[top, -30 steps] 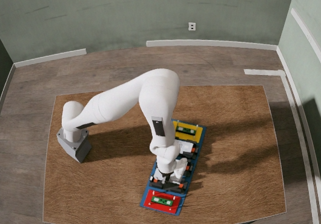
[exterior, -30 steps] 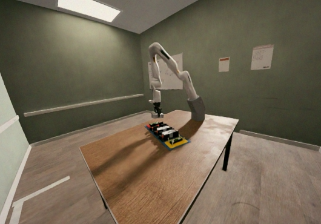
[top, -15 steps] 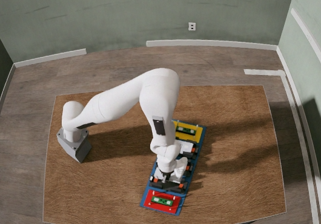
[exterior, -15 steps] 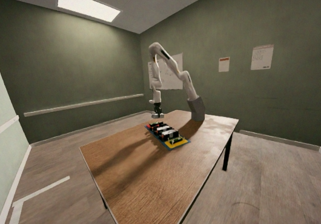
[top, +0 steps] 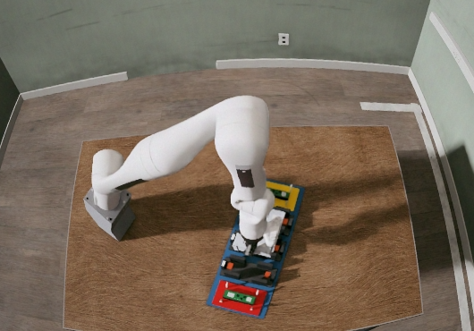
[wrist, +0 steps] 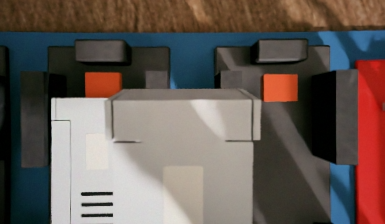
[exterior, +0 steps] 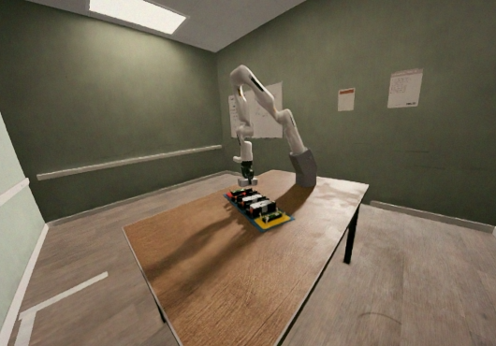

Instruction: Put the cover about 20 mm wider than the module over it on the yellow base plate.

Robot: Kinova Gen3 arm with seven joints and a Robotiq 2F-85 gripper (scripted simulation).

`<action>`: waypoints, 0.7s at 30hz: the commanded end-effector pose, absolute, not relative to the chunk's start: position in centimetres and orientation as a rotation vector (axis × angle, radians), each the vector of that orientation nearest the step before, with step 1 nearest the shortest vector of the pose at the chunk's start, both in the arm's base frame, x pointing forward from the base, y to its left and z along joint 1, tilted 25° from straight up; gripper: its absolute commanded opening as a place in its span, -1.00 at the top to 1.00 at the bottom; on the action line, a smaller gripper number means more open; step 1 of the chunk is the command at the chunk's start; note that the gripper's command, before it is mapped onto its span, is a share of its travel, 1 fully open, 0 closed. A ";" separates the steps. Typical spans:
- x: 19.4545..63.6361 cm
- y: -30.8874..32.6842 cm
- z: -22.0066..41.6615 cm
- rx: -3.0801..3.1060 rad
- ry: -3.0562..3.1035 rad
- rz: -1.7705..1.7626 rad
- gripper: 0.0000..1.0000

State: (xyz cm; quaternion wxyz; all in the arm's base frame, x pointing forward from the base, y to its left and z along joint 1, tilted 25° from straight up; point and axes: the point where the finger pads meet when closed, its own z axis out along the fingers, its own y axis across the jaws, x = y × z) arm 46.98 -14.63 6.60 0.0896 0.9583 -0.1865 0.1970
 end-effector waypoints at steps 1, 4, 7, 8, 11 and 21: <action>47.5 -13.6 6.4 2.850 -0.554 0.588 1.00; 48.3 -12.0 6.0 2.851 -0.554 0.586 1.00; 49.0 -10.4 5.6 2.851 -0.554 0.584 1.00; 49.3 -9.9 5.4 2.852 -0.554 0.584 1.00; 49.6 -9.4 5.3 2.852 -0.554 0.583 1.00; 50.8 -6.8 4.6 2.852 -0.554 0.584 1.00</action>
